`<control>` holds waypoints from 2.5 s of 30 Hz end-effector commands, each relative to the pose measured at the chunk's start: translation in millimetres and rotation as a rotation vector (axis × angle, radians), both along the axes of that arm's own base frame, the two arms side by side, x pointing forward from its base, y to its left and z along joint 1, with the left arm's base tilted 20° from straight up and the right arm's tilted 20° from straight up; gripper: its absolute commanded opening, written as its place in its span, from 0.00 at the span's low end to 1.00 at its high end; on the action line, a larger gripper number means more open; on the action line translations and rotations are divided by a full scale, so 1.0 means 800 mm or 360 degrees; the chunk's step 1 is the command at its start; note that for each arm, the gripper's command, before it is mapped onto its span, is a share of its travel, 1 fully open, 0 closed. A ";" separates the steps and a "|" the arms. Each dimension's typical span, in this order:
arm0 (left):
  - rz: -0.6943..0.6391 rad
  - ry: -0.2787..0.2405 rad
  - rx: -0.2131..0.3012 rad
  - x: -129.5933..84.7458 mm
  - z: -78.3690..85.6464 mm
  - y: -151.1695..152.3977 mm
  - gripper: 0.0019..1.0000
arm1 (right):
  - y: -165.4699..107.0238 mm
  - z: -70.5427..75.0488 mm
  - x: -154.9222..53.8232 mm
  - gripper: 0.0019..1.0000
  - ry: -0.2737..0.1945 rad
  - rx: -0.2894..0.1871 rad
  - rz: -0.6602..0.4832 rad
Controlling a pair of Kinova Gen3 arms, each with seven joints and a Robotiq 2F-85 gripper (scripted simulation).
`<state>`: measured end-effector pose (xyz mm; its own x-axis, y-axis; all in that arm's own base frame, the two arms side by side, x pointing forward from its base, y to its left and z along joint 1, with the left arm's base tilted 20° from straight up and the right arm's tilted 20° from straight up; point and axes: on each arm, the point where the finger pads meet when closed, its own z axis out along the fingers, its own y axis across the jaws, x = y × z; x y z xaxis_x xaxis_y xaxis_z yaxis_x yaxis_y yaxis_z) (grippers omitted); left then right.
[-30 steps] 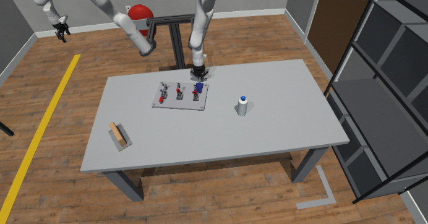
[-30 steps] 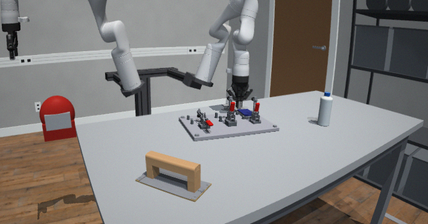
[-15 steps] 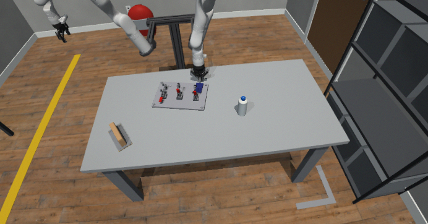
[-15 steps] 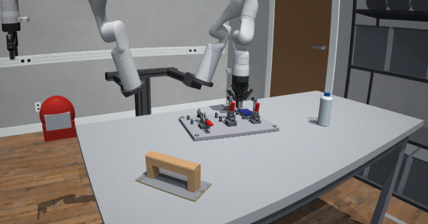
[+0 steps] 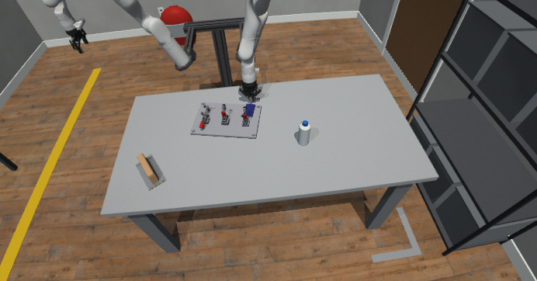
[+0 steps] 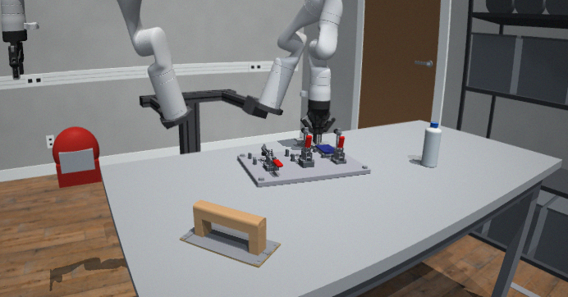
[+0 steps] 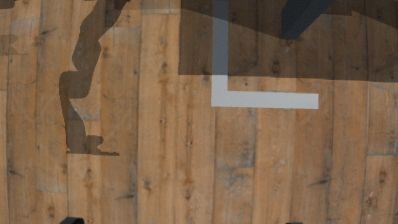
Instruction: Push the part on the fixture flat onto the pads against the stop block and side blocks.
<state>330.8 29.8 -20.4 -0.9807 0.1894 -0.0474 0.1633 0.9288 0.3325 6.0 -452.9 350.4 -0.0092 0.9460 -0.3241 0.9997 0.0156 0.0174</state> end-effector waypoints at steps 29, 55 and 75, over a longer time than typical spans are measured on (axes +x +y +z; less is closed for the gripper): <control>-0.0001 -0.0002 0.0000 0.005 0.001 -0.001 0.10 | 0.000 0.001 0.000 1.00 -0.0001 -0.0003 0.0000; -0.0001 -0.0002 0.0000 0.010 0.001 -0.002 0.10 | 0.000 0.001 0.000 1.00 -0.0001 -0.0003 0.0000; -0.0001 -0.0002 0.0000 0.011 0.001 -0.002 0.10 | 0.000 0.001 0.000 1.00 -0.0001 -0.0003 0.0000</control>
